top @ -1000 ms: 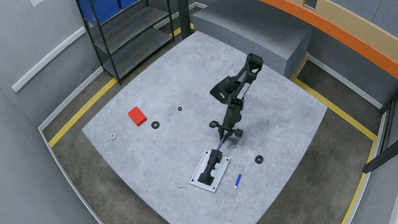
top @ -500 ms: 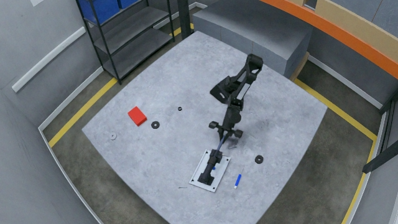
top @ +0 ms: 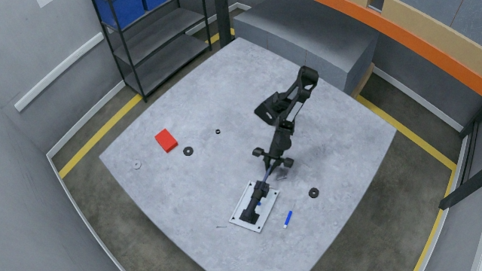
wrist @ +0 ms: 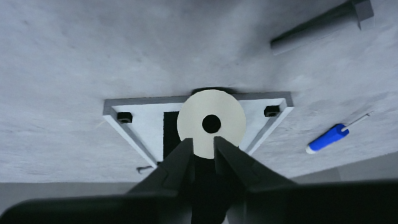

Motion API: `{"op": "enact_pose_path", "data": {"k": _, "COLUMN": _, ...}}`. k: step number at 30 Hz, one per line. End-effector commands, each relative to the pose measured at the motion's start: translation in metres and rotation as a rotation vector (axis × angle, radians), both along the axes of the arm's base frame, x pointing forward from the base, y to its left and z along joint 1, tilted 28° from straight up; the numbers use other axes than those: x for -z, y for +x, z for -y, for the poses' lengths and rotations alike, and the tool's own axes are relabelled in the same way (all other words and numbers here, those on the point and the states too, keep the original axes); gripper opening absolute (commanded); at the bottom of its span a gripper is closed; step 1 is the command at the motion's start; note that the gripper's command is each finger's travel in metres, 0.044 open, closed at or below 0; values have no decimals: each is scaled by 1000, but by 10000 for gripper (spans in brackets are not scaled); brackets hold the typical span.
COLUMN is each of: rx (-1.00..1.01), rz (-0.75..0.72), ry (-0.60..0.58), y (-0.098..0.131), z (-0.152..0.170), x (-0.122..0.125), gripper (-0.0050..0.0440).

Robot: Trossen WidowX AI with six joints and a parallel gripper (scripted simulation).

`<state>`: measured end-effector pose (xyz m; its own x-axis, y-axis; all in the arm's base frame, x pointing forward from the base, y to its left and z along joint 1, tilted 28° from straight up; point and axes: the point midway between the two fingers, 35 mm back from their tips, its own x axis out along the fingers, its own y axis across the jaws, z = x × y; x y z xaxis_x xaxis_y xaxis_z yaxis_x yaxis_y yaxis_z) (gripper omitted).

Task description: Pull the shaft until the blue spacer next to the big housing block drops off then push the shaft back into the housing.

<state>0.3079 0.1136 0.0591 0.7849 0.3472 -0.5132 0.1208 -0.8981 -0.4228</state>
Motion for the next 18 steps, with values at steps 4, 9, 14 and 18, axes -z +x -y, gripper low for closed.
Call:
{"op": "enact_pose_path", "data": {"k": 4, "rx": 12, "rz": 32, "ry": 8, "y": 11, "z": 1, "x": -11, "gripper": -50}}
{"op": "enact_pose_path", "data": {"k": 9, "rx": 11, "rz": 33, "ry": 8, "y": 13, "z": 1, "x": -12, "gripper": -50}}
{"op": "enact_pose_path", "data": {"k": 14, "rx": 11, "rz": 33, "ry": 8, "y": 15, "z": 1, "x": -12, "gripper": -50}}
{"op": "enact_pose_path", "data": {"k": 18, "rx": 11, "rz": 33, "ry": 8, "y": 16, "z": 1, "x": -12, "gripper": -50}}
